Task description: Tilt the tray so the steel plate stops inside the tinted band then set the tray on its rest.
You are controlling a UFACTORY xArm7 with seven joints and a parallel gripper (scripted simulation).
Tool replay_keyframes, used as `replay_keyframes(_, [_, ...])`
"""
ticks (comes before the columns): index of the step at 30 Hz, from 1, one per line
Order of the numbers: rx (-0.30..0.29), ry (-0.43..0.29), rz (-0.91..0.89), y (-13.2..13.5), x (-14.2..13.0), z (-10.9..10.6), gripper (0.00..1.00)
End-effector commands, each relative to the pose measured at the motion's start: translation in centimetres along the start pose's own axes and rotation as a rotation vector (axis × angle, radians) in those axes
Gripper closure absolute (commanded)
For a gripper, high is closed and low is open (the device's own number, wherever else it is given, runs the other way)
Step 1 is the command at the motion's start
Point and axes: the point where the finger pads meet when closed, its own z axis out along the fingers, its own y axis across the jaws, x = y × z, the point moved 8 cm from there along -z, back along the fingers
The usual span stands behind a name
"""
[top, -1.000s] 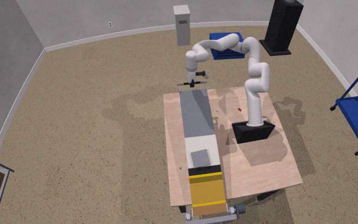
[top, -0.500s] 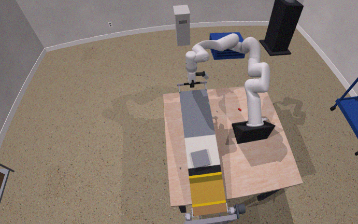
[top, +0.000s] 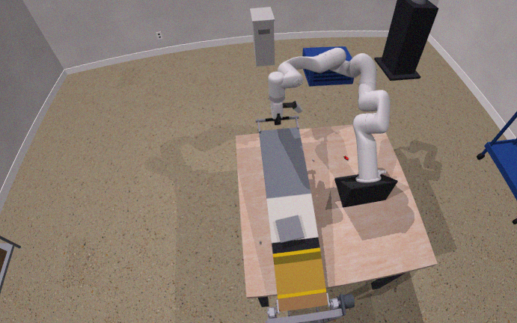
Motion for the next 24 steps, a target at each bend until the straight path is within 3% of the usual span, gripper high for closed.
replay_keyframes(1, [0.002,-0.002,0.0,-0.2,-0.2,1.3,1.0])
replay_keyframes(16, [0.002,-0.002,0.0,-0.2,-0.2,1.4,1.0])
replay_keyframes(21, [0.002,-0.002,0.0,1.4,-0.2,-6.2,1.0])
replay_keyframes(22, [0.002,-0.002,0.0,1.5,-0.2,-6.8,1.0])
replay_keyframes(24, [0.002,-0.002,0.0,1.1,-0.2,-4.9,1.0])
